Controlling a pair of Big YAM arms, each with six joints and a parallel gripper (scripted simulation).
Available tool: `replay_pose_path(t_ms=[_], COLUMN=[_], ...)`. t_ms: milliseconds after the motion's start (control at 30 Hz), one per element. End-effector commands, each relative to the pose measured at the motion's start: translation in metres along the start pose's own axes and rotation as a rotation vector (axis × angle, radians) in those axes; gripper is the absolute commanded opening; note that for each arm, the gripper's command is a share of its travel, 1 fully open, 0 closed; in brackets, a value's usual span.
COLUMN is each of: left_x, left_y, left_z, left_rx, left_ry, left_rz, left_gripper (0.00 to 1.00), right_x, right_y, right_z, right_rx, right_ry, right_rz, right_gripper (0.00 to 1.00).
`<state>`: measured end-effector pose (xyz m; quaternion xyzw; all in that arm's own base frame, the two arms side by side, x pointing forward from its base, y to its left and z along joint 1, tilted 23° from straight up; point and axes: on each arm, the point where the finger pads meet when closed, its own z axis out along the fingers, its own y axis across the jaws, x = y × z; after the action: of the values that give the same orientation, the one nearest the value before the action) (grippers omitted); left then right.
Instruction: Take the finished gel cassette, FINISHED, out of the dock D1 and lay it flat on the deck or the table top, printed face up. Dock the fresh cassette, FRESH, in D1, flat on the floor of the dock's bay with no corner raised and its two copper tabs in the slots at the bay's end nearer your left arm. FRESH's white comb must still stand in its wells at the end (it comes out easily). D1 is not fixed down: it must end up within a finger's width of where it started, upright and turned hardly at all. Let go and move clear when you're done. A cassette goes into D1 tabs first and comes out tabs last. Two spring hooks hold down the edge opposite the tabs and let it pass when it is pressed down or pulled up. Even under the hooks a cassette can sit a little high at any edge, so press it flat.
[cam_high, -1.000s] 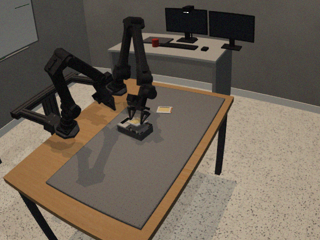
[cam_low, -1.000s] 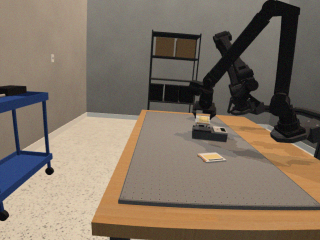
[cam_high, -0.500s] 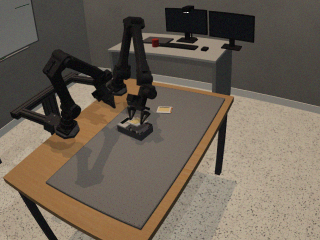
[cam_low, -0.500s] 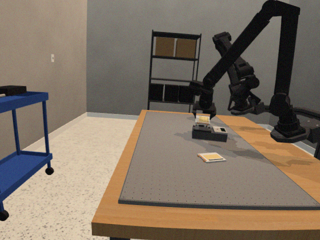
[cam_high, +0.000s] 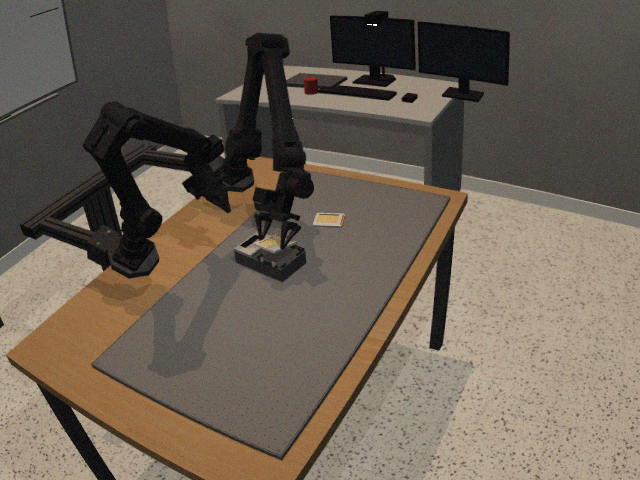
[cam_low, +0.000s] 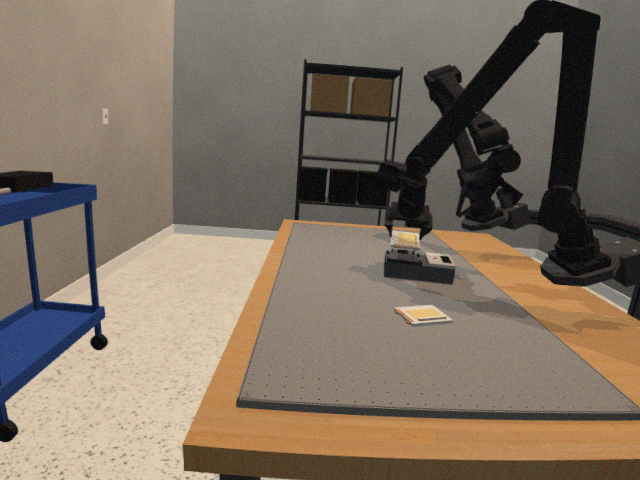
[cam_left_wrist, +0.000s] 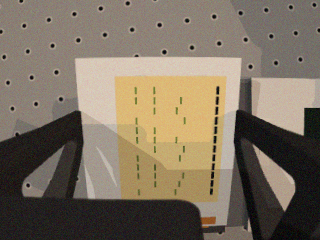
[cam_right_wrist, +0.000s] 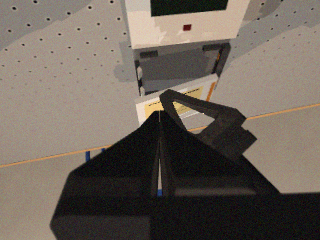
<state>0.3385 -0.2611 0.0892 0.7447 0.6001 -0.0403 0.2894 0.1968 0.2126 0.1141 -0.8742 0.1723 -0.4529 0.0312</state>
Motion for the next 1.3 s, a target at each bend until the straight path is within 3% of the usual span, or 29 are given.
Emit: replay_pose_path(t_ms=[0,1267], left_x=[0.003,0.003], left_y=[0.002,0.002], left_z=[-0.002,-0.002], left_rx=[-0.003,-0.003], left_ry=[0.005,0.005], left_rz=[-0.009,-0.009], left_gripper=[0.00,0.00], right_x=[0.012,0.028], right_y=[-0.025,-0.029], right_z=[-0.015,-0.043], right_rx=[0.042,0.043], right_ry=[-0.001,-0.003], right_rz=[0.051,0.053], right_gripper=[0.00,0.00])
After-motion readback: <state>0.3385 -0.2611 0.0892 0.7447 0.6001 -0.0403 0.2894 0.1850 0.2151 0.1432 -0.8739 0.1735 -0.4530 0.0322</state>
